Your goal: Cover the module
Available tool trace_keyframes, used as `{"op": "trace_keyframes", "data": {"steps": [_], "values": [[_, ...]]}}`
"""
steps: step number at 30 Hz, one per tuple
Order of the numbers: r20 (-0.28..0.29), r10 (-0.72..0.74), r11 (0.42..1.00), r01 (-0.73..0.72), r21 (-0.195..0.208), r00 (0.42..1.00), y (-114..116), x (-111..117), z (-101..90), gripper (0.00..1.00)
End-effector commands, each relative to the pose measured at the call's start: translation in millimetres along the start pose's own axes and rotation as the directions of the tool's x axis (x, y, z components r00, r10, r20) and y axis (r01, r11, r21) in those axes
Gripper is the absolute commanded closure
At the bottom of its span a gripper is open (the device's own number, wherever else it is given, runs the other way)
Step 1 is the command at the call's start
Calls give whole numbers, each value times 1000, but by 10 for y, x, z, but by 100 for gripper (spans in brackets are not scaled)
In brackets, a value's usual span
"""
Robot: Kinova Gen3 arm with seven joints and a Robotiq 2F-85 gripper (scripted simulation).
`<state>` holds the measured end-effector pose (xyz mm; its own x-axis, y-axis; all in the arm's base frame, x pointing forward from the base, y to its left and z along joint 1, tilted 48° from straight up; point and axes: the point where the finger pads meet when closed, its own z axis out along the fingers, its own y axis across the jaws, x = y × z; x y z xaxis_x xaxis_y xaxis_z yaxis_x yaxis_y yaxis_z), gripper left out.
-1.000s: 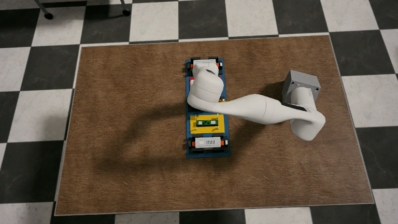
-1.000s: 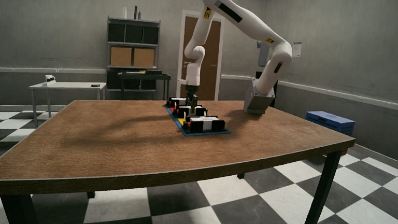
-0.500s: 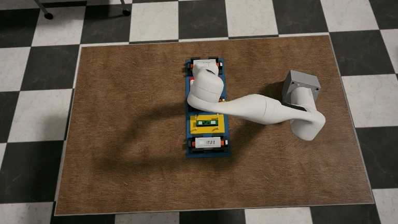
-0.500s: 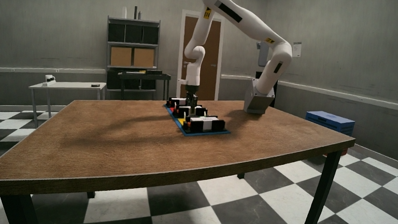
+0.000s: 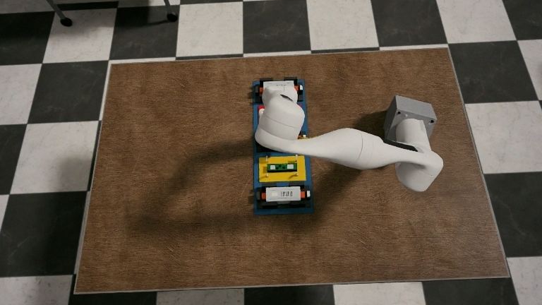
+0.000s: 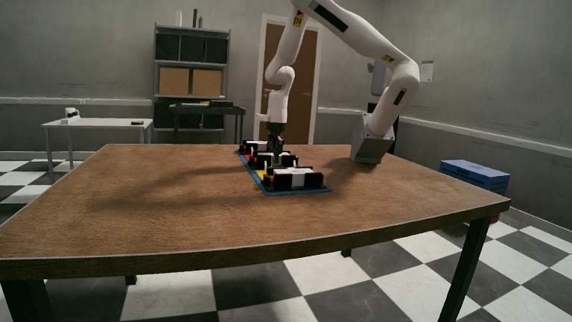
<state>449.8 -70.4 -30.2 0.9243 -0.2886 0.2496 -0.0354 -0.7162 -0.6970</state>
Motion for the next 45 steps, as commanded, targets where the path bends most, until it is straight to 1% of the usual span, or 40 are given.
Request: {"op": "trace_keyframes", "data": {"steps": [1, 31, 41, 45], "values": [[-1, 0, 1000, 0, -1, 1000, 4, 4, -6, 100], [-1, 0, 1000, 0, -1, 1000, 4, 4, -6, 100], [-1, 0, 1000, 0, -1, 1000, 4, 4, -306, 100], [-1, 0, 1000, 0, -1, 1000, 4, 4, -306, 100]]}}
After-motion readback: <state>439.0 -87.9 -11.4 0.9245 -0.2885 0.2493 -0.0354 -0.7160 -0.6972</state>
